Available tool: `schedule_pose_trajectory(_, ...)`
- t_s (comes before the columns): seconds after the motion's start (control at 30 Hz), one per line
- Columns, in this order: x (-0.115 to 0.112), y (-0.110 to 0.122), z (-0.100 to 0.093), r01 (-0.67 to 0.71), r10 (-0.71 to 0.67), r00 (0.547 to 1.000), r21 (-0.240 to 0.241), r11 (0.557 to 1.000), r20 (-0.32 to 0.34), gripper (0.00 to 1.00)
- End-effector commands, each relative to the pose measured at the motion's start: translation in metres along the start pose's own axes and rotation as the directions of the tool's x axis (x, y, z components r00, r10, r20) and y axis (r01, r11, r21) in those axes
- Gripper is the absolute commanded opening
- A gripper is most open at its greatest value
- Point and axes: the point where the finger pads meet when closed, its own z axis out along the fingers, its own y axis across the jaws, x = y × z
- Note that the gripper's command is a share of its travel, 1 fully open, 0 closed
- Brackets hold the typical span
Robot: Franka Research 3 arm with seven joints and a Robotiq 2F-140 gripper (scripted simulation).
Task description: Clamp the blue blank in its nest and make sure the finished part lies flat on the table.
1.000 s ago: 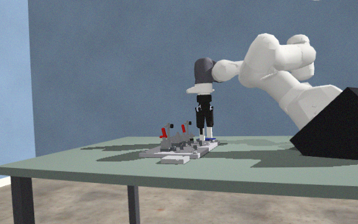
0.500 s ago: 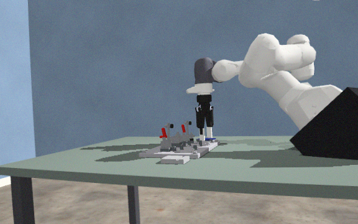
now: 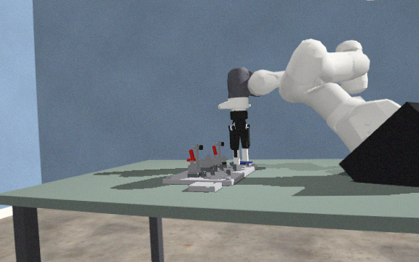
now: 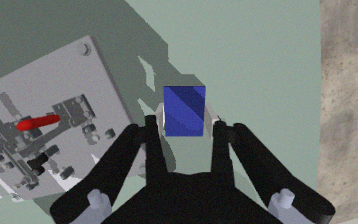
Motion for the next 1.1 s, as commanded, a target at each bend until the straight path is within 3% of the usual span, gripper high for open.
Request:
schedule_pose_trajectory(0.0, 0.0, -0.001, -0.002, -0.005, 0.005, 1.0, 0.001, 1.0, -0.002, 0.0)
schedule_pose_trajectory(0.43, 0.0, -0.001, -0.032, -0.005, 0.005, 1.0, 0.001, 1.0, -0.002, 0.0)
schedule_pose_trajectory(0.87, 0.0, -0.001, -0.093, -0.005, 0.005, 1.0, 0.001, 1.0, -0.002, 0.0)
schedule_pose_trajectory(1.07, 0.0, -0.001, -0.107, -0.005, 0.005, 1.0, 0.001, 1.0, -0.002, 0.0)
